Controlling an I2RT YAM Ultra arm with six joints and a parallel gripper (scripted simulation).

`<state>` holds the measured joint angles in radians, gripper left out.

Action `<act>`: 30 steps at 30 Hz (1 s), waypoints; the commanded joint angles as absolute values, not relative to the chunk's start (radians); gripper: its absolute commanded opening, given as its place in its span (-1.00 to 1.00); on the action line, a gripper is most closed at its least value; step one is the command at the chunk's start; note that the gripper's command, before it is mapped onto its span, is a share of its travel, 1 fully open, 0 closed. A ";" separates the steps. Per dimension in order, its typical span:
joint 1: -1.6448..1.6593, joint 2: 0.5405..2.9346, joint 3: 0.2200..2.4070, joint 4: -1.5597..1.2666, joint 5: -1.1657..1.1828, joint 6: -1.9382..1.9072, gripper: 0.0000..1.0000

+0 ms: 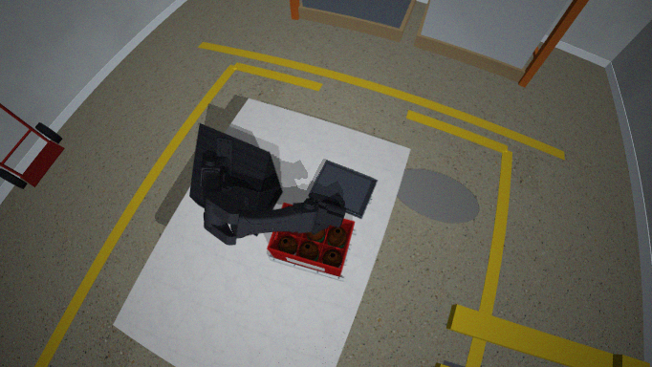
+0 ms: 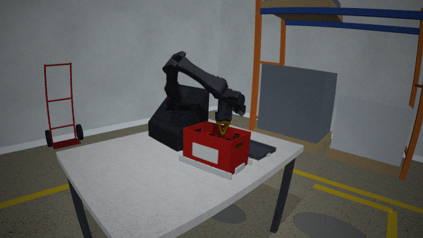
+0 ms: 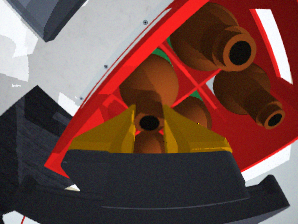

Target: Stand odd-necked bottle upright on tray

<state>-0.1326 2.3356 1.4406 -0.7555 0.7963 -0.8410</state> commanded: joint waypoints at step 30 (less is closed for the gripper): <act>-0.118 2.340 1.439 -0.749 0.788 -0.843 0.21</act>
